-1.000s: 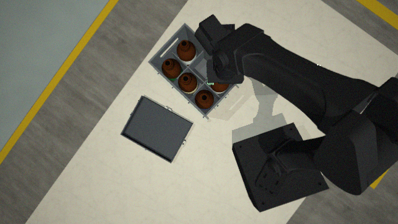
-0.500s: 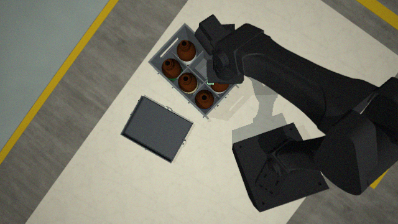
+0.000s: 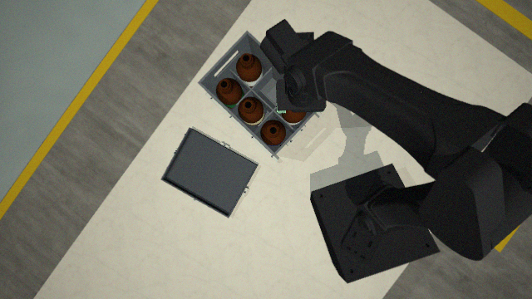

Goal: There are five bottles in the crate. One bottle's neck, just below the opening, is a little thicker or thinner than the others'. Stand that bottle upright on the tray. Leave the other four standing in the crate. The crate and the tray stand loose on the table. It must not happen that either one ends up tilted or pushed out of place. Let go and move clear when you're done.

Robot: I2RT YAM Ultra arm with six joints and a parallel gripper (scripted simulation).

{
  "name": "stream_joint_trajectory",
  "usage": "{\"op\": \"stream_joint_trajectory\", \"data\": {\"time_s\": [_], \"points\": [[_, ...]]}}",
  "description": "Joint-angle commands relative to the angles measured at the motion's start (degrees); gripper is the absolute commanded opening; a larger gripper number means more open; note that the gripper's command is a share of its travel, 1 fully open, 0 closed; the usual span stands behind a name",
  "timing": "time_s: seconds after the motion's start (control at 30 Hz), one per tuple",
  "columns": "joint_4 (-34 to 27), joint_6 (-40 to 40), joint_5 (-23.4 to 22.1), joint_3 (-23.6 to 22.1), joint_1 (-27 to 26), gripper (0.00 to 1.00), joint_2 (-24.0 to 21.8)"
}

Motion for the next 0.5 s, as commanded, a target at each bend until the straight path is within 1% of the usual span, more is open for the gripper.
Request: {"op": "stream_joint_trajectory", "data": {"time_s": [0.0,0.23,0.4,0.47], "points": [[0.46,-0.26,0.11,1.95,-0.23,0.61,-0.92],[0.45,-0.26,0.11,1.96,-0.23,0.61,-0.87],[0.3,-0.29,0.09,2.13,-0.29,0.61,0.09],[0.19,-0.3,0.08,2.22,-0.32,0.61,-0.27]]}}
